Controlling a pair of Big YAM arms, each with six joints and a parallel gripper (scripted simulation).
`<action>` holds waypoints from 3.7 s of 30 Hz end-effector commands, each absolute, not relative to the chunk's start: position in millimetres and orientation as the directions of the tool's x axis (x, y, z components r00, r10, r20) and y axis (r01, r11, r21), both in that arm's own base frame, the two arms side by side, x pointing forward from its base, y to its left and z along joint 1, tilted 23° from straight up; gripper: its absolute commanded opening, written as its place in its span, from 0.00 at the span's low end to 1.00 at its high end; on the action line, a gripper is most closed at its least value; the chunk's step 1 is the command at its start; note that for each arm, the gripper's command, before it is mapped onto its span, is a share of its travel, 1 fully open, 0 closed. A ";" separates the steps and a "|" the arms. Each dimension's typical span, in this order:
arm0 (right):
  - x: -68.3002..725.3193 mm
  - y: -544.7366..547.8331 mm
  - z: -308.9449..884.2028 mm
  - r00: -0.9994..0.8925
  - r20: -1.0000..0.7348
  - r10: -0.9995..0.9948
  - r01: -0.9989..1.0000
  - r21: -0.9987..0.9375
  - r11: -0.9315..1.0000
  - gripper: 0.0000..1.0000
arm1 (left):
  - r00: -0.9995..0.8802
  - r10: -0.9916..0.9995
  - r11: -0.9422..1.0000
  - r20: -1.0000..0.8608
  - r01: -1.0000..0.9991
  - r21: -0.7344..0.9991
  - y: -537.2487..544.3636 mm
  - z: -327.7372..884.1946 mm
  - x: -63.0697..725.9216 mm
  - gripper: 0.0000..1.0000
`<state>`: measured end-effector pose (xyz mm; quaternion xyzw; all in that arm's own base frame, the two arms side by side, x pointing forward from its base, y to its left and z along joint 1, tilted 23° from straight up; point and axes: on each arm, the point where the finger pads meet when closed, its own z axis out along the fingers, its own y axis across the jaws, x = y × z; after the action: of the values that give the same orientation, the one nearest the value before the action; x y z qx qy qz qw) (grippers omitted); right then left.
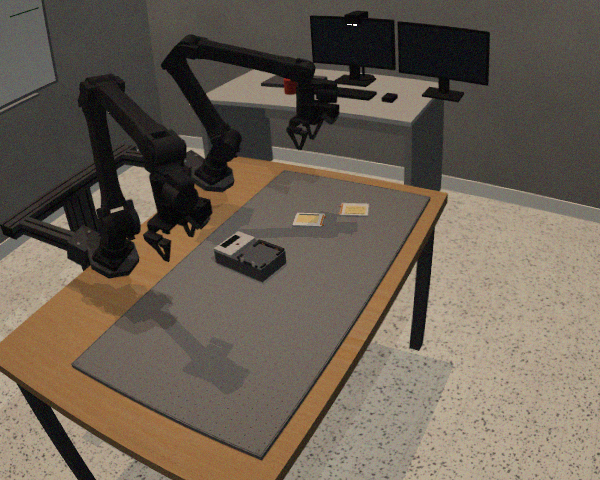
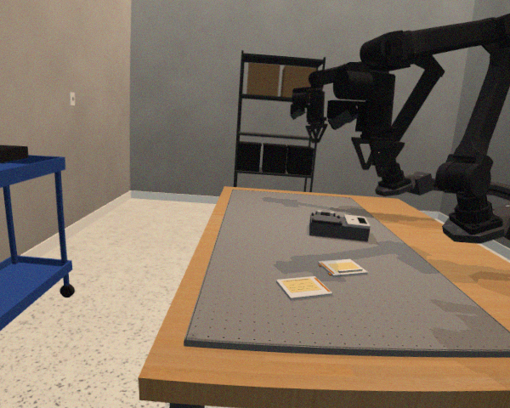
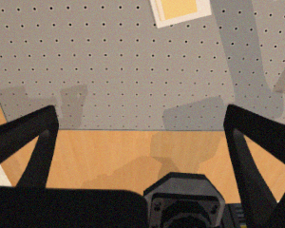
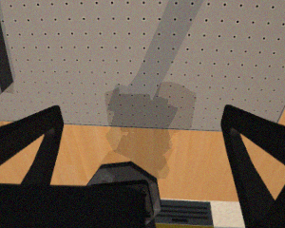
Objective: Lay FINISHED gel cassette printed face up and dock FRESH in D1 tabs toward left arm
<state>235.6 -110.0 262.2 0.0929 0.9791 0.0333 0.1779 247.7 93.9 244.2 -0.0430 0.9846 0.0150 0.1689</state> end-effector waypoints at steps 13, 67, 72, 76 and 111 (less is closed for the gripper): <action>243.5 -118.1 291.5 -0.901 -0.383 0.205 0.187 0.085 0.979 1.00 | -0.918 -0.178 0.983 -0.355 -0.185 -0.013 94.2 221.7 279.9 0.98; 243.5 -118.1 291.5 -0.901 -0.383 0.205 0.187 0.085 0.979 1.00 | -0.858 -0.348 0.936 -0.378 -0.343 -0.083 54.9 84.4 341.7 0.00; 243.5 -118.1 291.5 -0.901 -0.383 0.205 0.187 0.085 0.979 1.00 | -0.858 -0.348 0.936 -0.378 -0.343 -0.083 52.5 81.5 344.1 0.00; 243.5 -118.1 291.5 -0.901 -0.383 0.205 0.187 0.085 0.979 1.00 | -0.858 -0.348 0.936 -0.378 -0.343 -0.083 52.5 81.5 344.1 0.00; 243.5 -118.1 291.5 -0.901 -0.383 0.205 0.187 0.085 0.979 1.00 | -0.857 -0.345 0.937 -0.383 -0.340 -0.083 55.9 83.0 343.6 0.98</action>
<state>235.6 -110.0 262.2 0.0929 0.9791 0.0333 0.1779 340.7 55.6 84.1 -0.1790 0.9635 -0.0056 0.1990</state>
